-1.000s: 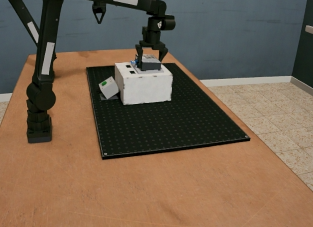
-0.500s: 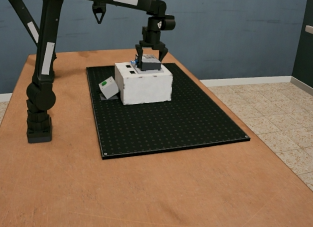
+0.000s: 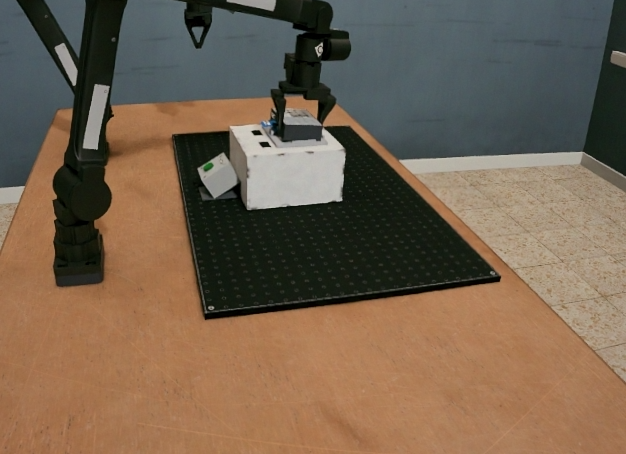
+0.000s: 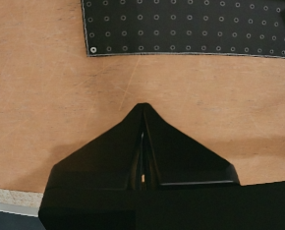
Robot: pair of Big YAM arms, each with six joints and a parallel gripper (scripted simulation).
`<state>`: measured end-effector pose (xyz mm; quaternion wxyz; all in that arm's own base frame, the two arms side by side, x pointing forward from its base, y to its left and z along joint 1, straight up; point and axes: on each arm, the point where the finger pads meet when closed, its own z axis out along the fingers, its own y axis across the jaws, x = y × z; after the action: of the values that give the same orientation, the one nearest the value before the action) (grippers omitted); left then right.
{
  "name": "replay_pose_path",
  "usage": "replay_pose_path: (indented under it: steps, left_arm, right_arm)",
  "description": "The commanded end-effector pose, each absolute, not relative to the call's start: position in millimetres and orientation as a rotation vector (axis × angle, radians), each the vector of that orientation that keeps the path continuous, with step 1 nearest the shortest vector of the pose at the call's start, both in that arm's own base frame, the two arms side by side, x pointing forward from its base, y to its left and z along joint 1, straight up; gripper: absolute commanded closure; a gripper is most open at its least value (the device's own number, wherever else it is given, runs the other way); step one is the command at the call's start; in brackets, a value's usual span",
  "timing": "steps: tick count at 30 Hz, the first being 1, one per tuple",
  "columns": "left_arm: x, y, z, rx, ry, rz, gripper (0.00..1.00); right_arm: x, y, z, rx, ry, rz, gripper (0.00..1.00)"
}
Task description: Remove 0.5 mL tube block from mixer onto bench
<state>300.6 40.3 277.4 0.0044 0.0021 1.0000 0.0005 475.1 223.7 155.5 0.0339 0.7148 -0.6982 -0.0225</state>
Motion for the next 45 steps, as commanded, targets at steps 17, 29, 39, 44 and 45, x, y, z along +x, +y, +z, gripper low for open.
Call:
replay_pose_path:
  steps: [17, 29, 39, 44, 45]
  left_arm:
    - [312, 45, 304, -0.005, 3.072, 0.018, 1.00]
    - [314, 45, 309, -0.004, 3.058, 0.021, 1.00]
    - [310, 44, 301, -0.003, 3.077, 0.016, 1.00]
    - [306, 44, 293, -0.002, 3.096, 0.012, 1.00]
    - [305, 44, 292, -0.002, 3.100, 0.011, 1.00]
  right_arm:
    - [488, 246, 184, 2.262, -2.175, -0.054, 1.00]
    - [488, 245, 185, 2.249, -2.189, -0.053, 1.00]
    - [488, 245, 185, 2.241, -2.196, -0.053, 1.00]
    - [489, 245, 185, 2.244, -2.193, -0.052, 1.00]
    - [489, 245, 185, 2.249, -2.189, -0.052, 1.00]
